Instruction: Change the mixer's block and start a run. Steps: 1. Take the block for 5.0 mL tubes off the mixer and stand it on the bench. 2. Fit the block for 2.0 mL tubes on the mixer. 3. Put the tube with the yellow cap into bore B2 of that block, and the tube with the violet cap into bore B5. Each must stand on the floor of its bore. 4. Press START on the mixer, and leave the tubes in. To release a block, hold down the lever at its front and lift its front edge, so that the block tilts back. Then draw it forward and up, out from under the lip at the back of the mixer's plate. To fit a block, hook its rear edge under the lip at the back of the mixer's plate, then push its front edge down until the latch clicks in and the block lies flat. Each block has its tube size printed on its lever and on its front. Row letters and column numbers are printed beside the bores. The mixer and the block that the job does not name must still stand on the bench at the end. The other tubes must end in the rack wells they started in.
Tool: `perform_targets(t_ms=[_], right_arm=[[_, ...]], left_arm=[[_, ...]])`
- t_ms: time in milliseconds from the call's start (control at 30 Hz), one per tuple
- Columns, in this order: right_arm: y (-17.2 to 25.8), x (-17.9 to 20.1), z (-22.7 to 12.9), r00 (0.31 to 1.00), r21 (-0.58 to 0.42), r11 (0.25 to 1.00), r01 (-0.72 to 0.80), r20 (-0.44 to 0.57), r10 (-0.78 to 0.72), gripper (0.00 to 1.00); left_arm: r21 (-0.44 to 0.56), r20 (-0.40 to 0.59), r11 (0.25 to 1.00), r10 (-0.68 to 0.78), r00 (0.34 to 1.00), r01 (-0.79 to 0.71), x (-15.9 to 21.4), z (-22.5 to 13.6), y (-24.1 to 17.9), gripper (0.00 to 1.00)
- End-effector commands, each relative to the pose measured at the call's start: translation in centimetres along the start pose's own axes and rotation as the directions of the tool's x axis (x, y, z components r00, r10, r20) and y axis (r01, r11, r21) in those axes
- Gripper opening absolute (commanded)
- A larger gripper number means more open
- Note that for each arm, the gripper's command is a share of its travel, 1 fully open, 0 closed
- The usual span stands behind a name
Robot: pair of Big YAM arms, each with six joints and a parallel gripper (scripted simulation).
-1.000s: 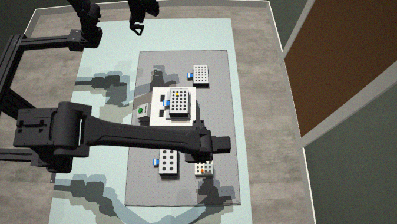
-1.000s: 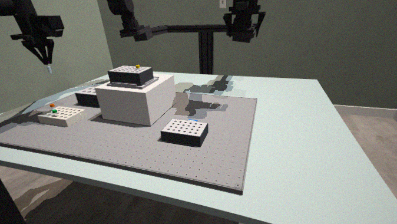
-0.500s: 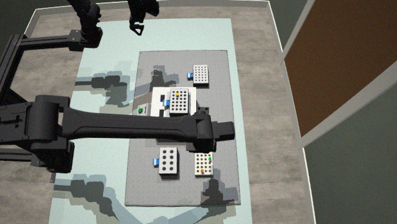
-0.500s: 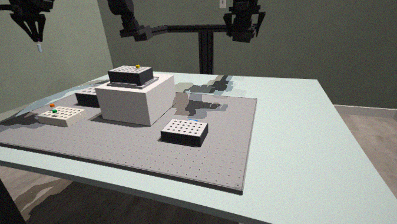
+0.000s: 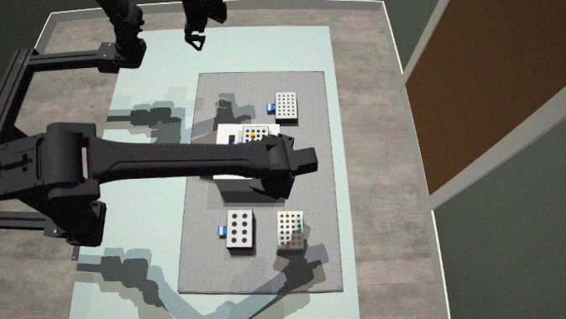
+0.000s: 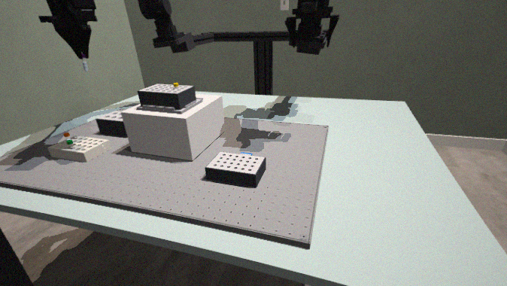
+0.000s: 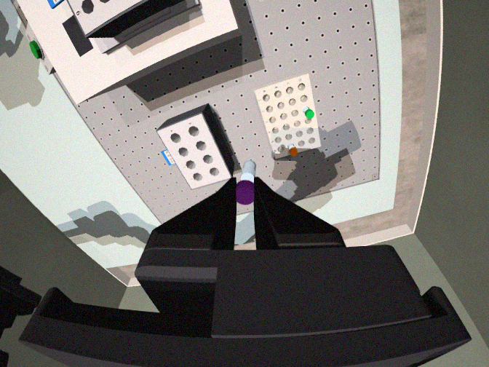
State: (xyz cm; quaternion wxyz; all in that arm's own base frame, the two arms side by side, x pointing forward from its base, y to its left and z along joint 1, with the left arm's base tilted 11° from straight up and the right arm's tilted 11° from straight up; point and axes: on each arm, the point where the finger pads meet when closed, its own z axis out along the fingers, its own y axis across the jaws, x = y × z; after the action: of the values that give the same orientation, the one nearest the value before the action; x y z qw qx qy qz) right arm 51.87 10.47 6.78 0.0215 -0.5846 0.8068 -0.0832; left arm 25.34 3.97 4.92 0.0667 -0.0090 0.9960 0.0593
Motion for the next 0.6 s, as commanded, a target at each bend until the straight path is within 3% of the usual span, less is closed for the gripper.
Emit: perform_targets(t_ms=[0, 333, 567], right_arm=[[1.2, -2.9, 0.2, 0.995, 0.014, 0.995, -0.095, 0.013, 0.094, 0.09], [3.3, -6.2, -1.7, 0.949, 0.044, 0.948, -0.315, 0.045, 0.314, 0.09], [6.4, -7.8, -0.9, 0.919, 0.006, 0.920, -0.393, 0.020, 0.393, 0.09]], left_arm=[[-0.002, 0.036, 1.000, 0.008, 0.999, -0.008, -2.0, -1.3, 0.3, 1.00], [-0.001, 0.036, 1.000, 0.008, 0.999, -0.008, -1.9, -1.3, 0.3, 1.00], [-0.001, 0.035, 1.000, 0.008, 0.999, -0.008, -1.9, -1.3, 0.3, 1.00]])
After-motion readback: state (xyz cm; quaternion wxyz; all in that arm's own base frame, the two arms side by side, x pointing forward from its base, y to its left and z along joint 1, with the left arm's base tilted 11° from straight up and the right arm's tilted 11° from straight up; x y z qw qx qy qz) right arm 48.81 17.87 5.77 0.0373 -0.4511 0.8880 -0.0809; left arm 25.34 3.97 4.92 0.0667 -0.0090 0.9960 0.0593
